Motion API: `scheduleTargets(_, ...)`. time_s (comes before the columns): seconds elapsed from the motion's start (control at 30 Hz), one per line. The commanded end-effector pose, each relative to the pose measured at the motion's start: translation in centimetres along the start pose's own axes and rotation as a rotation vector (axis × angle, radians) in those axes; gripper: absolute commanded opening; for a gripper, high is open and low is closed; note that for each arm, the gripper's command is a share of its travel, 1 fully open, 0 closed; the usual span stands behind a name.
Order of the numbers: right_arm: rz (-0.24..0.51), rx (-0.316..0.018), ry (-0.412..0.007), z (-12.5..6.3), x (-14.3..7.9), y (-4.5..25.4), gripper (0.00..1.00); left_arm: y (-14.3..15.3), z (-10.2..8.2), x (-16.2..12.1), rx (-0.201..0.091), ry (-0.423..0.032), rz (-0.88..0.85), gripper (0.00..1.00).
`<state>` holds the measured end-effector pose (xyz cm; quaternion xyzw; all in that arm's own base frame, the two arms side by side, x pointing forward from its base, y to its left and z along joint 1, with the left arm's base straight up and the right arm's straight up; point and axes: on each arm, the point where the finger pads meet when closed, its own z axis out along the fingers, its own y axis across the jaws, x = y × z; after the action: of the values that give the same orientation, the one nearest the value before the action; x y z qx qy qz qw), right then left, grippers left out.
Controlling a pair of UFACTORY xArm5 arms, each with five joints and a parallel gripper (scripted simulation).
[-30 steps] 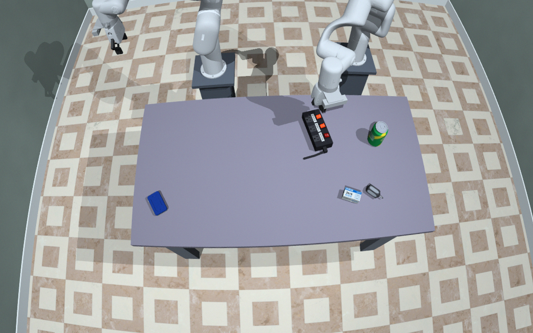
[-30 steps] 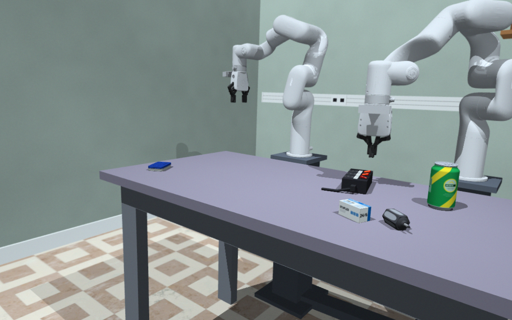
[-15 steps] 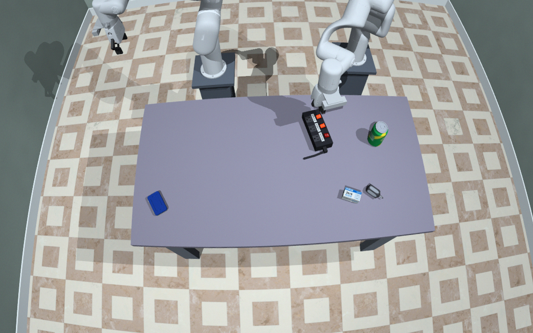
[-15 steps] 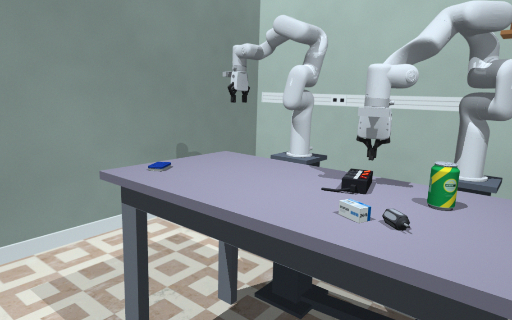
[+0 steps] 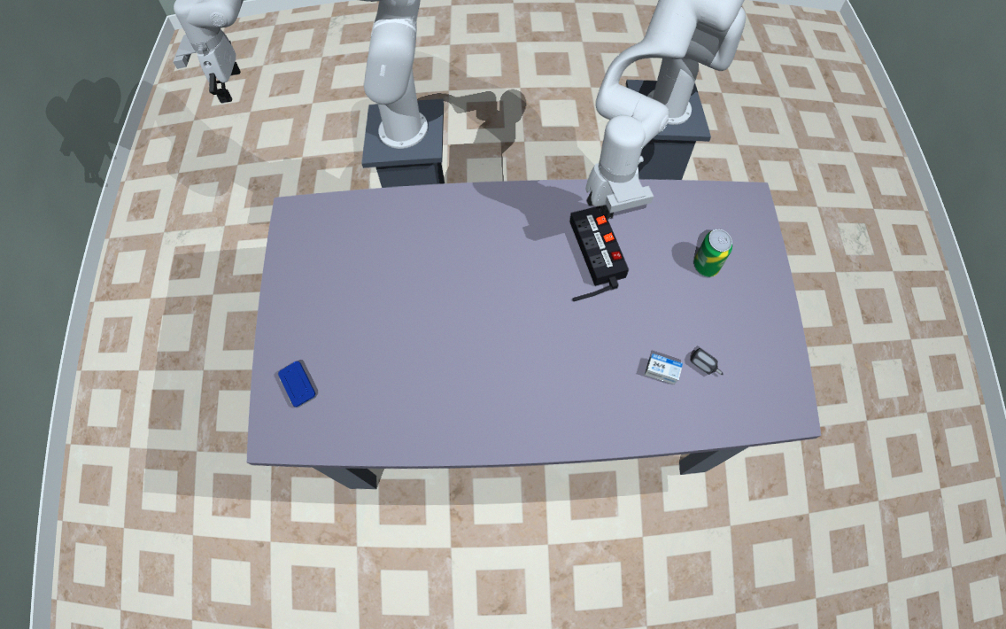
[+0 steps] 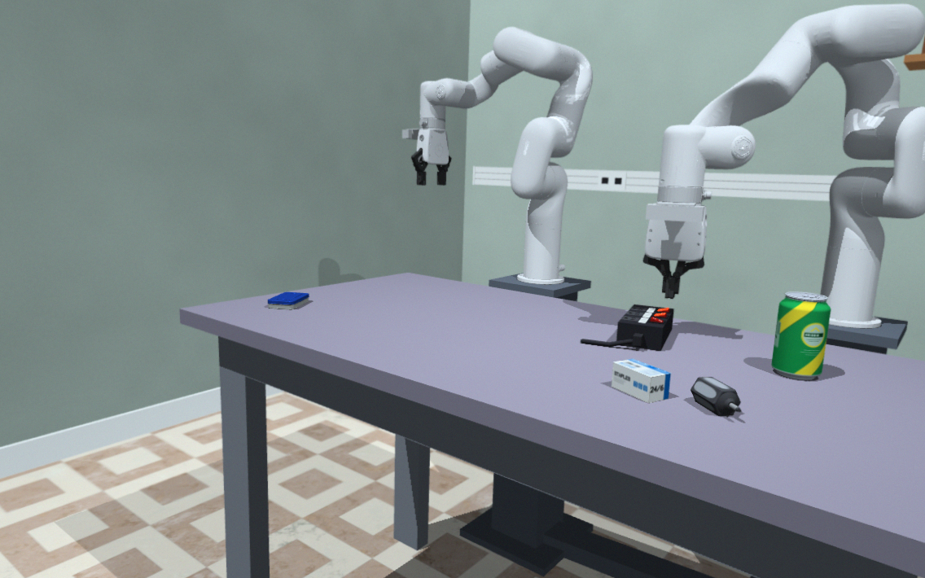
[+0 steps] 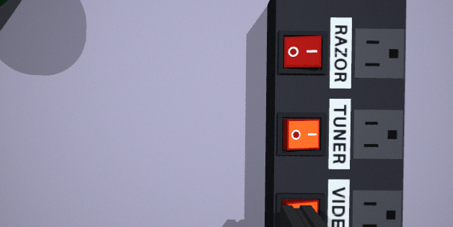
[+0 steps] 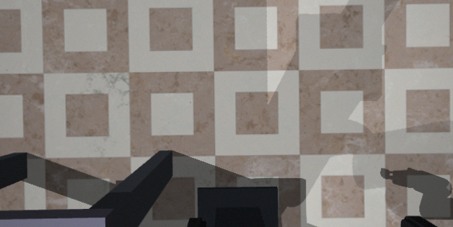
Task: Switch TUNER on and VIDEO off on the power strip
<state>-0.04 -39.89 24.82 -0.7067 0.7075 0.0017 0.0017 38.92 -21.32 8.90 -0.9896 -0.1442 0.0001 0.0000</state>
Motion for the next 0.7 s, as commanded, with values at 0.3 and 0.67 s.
scheduleTargets(0.3, 0.000, 0.000, 0.005, -0.2, 0.1, 0.0, 1.00, 0.1, 1.1, 0.1, -0.003, 0.003, 0.000, 0.00)
scheduleTargets(0.67, 0.000, 0.000, 0.005, -0.2, 0.1, 0.0, 1.00, 0.1, 1.6, 0.1, -0.003, 0.003, 0.000, 0.00)
